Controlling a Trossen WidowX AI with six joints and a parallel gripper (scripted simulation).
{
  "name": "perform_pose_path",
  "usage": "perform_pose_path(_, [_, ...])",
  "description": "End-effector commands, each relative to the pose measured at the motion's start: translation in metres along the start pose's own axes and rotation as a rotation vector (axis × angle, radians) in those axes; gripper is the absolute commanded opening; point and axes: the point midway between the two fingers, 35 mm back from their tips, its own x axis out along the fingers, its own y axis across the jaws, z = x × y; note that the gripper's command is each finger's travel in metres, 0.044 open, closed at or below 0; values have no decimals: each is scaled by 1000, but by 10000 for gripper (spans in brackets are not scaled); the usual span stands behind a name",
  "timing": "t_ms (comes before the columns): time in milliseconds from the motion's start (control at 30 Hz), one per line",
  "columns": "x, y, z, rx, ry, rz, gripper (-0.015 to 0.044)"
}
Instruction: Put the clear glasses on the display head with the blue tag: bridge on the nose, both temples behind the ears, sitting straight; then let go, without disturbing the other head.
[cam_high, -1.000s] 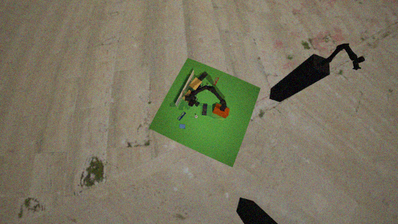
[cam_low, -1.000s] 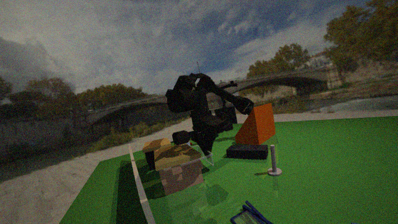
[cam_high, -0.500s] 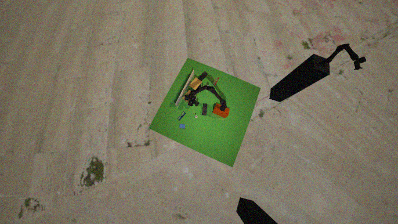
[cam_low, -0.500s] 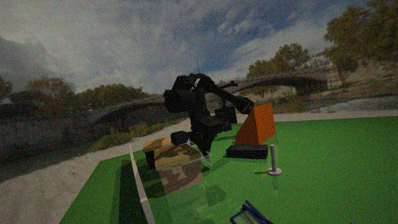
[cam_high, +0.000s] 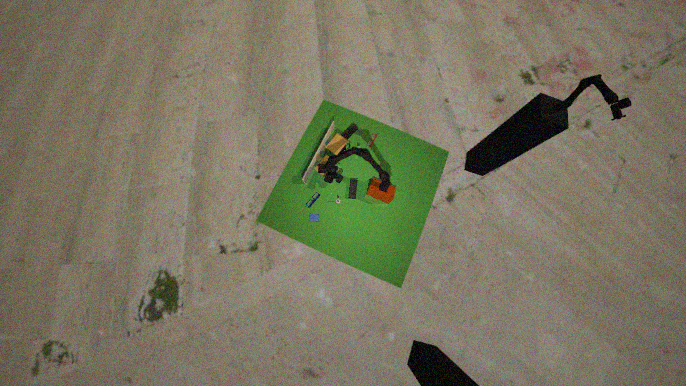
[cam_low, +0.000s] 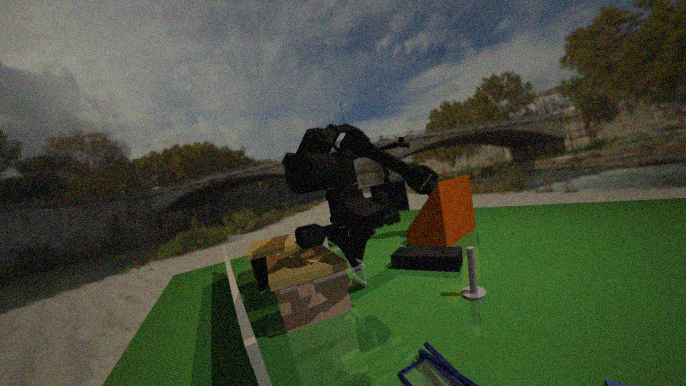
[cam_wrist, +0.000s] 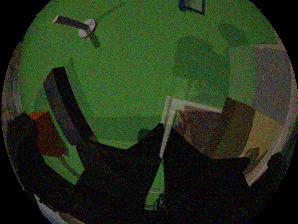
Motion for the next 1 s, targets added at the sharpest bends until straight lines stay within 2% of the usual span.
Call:
perform_pose_path(0, [1, 0, -1, -3, 6, -3, 0])
perform_pose_path(967, [5, 0, -1, -3, 6, -3, 0])
